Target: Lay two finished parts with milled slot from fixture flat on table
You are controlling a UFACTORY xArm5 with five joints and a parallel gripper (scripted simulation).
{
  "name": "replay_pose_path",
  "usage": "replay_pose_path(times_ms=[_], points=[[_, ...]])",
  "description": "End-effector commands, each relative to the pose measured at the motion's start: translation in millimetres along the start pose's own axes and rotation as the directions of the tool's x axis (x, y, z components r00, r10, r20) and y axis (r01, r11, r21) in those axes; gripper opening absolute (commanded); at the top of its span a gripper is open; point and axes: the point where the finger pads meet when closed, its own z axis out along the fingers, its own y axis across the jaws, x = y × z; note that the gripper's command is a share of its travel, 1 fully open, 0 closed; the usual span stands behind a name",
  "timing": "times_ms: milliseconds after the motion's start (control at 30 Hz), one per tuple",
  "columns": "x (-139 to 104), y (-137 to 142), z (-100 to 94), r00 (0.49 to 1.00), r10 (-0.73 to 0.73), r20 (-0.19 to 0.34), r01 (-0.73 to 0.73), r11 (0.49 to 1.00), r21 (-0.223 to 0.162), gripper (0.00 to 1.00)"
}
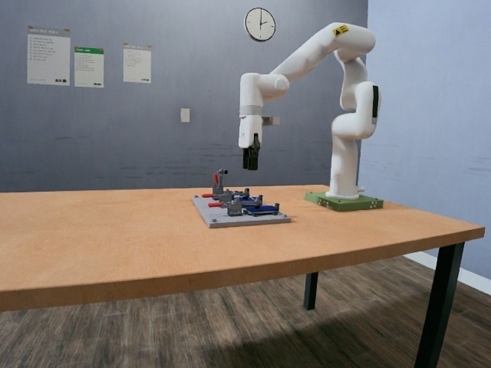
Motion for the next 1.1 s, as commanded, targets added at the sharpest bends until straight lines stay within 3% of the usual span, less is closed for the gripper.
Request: replay_pose_path(times_ms=[0,300,533,600,867,1067], points=[[-1.4,0.0,-0.7,1.0,0.0,0.004,0.0,1.0,0.0,0.48],[-16.9,0.0,-0.7,1.0,0.0,0.004,0.0,1.0,0.0,0.48],[-59.2,0.0,-0.9,1.0,0.0,0.004,0.0,1.0,0.0,0.48],[-59.2,0.0,-0.9,1.0,0.0,0.004,0.0,1.0,0.0,0.48],[-111.8,0.0,-1.1,1.0,0.0,0.004,0.0,1.0,0.0,0.48],[-133.5,0.0,-1.2,1.0,0.0,0.004,0.0,1.0,0.0,0.48]])
